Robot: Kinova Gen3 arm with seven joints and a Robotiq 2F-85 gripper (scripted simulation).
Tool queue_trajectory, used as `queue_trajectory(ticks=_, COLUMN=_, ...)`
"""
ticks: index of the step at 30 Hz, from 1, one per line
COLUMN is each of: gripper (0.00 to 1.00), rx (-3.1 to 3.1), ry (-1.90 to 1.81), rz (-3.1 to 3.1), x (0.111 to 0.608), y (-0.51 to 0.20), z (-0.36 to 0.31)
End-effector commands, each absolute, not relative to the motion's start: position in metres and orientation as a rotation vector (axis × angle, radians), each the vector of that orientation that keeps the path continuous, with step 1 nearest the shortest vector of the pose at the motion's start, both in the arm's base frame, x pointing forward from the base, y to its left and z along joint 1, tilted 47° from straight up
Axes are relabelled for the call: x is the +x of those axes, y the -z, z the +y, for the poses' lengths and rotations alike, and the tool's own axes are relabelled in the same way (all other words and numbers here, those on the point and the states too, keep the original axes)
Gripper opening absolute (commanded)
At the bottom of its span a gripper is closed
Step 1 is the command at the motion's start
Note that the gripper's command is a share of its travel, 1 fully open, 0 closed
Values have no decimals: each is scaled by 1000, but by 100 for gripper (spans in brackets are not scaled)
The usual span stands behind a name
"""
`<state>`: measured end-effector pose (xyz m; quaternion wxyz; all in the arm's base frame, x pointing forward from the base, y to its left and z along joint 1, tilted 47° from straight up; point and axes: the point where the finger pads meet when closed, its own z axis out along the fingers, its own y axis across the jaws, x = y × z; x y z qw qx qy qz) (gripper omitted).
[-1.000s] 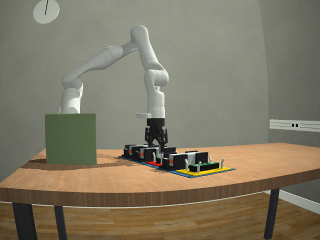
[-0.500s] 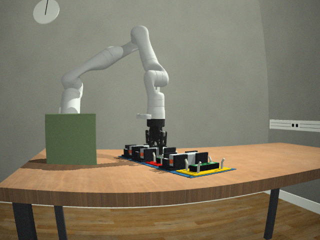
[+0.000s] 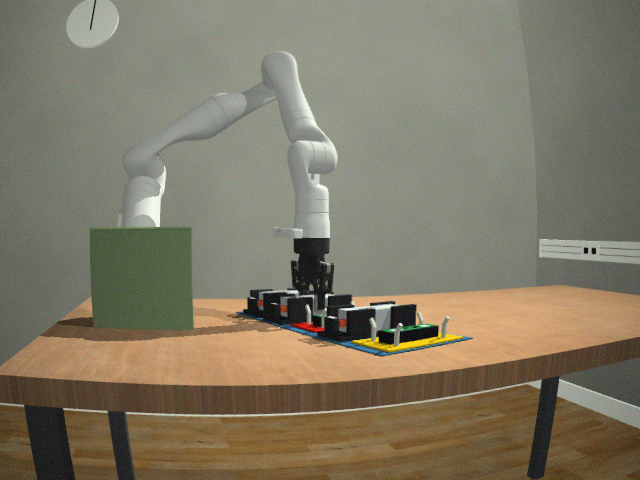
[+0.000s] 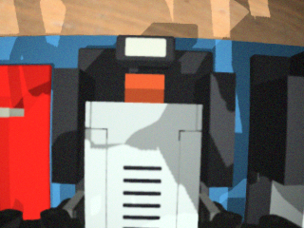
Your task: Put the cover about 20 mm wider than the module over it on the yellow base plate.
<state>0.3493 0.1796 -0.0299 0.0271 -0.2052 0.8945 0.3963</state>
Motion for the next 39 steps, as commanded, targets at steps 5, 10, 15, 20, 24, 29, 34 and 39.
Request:
queue_trajectory(ticks=5, gripper=70, rx=-633, ry=-1222, rz=2762, x=350, y=30, z=179)
queue_trajectory(ticks=10, gripper=70, rx=-633, ry=-1222, rz=2762, x=350, y=30, z=179)
queue_trajectory(ticks=15, gripper=0, rx=-633, ry=-1222, rz=2762, x=350, y=30, z=179)
queue_trajectory(ticks=20, gripper=0, rx=-633, ry=-1222, rz=2762, x=350, y=30, z=179)
queue_trajectory(ticks=24, gripper=0, rx=-633, ry=-1222, rz=2762, x=350, y=30, z=179)
queue_trajectory(ticks=29, gripper=0, rx=-633, ry=-1222, rz=2762, x=350, y=30, z=179)
queue_trajectory(ticks=34, gripper=0, rx=-633, ry=-1222, rz=2762, x=350, y=30, z=179)
queue_trajectory(ticks=39, gripper=0, rx=-633, ry=-1222, rz=2762, x=350, y=30, z=179)
